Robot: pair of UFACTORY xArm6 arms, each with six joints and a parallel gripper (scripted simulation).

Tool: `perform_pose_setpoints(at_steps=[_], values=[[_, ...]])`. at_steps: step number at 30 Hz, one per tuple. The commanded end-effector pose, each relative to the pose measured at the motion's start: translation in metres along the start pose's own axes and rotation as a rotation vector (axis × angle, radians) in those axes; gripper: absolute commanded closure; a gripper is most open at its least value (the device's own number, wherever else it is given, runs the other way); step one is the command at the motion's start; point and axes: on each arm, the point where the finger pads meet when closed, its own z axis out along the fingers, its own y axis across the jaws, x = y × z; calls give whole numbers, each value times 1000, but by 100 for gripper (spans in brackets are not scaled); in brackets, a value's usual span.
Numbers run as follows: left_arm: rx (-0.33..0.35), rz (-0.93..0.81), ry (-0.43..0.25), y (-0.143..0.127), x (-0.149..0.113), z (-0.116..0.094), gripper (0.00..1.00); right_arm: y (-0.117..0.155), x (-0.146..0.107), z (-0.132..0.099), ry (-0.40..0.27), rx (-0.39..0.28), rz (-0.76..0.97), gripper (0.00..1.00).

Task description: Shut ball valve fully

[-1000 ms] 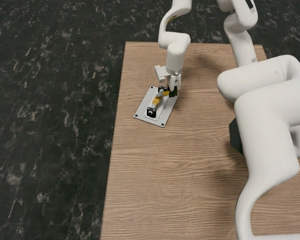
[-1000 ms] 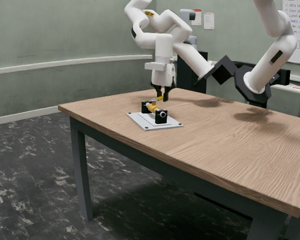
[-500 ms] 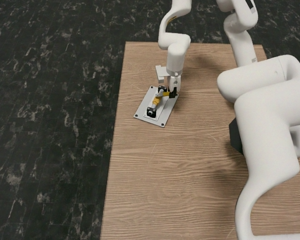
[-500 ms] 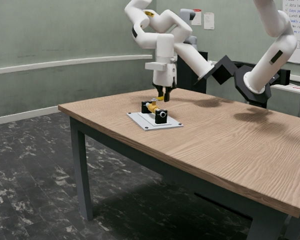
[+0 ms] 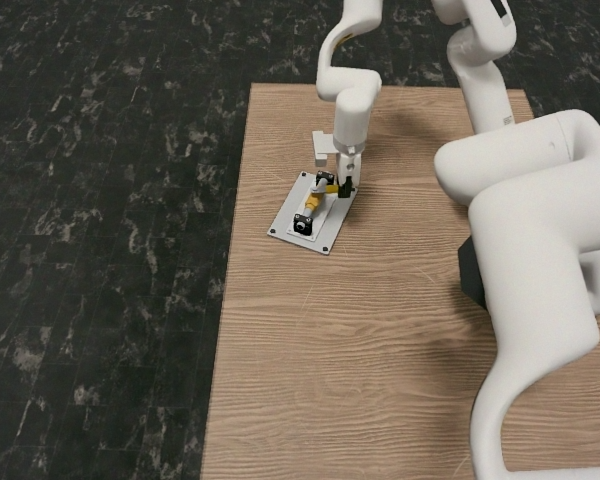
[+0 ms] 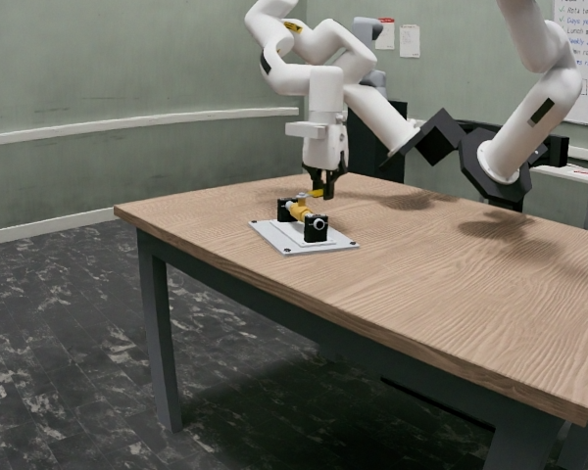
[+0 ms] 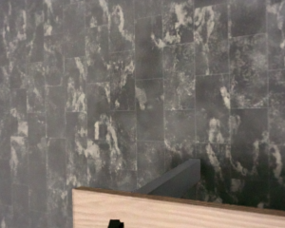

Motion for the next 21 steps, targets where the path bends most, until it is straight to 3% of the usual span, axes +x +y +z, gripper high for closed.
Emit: perform_pose_setpoints(at_steps=[1, 21], values=[[0, 0, 4, 0, 1, -1, 0, -3, 1, -1, 2, 2, 37, 100], [0, 0, 4, 0, 1, -1, 0, -11, 2, -1, 2, 2, 144, 100]])
